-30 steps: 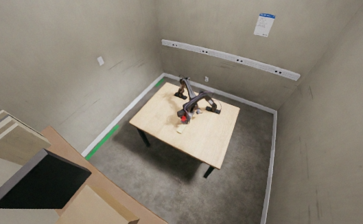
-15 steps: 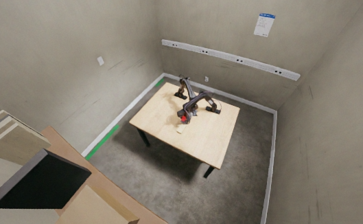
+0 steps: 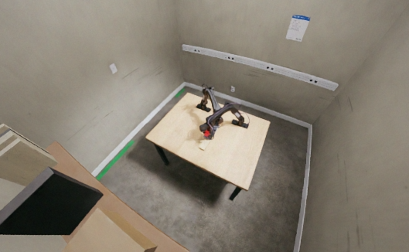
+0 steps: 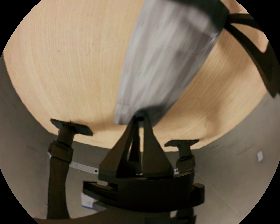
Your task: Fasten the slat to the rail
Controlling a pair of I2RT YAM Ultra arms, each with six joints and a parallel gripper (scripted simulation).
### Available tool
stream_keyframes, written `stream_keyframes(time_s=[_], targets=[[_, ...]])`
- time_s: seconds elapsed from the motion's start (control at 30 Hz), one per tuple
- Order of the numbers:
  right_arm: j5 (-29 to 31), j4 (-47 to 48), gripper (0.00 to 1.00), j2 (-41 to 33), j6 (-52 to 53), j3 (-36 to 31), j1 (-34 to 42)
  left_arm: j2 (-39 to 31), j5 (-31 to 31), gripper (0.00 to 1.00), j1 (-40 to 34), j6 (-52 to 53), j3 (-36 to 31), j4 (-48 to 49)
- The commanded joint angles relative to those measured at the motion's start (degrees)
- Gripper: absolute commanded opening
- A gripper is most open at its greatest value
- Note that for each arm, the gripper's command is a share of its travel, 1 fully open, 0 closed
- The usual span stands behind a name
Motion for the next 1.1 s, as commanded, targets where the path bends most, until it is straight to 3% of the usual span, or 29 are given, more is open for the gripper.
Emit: stream_keyframes(time_s=[0.0, 1.07], targets=[[-0.3, 1.1, 0.12, -0.2, 11.2, -1.0, -0.4, -0.5, 0.0, 0.72, 0.0, 0.0, 0.3, 0.0], [-0.4, 1.3, 0.12, -0.3, 74.7, -1.3, -0.4, -0.5, 0.0, 0.72, 0.0, 0.0, 0.3, 0.0]])
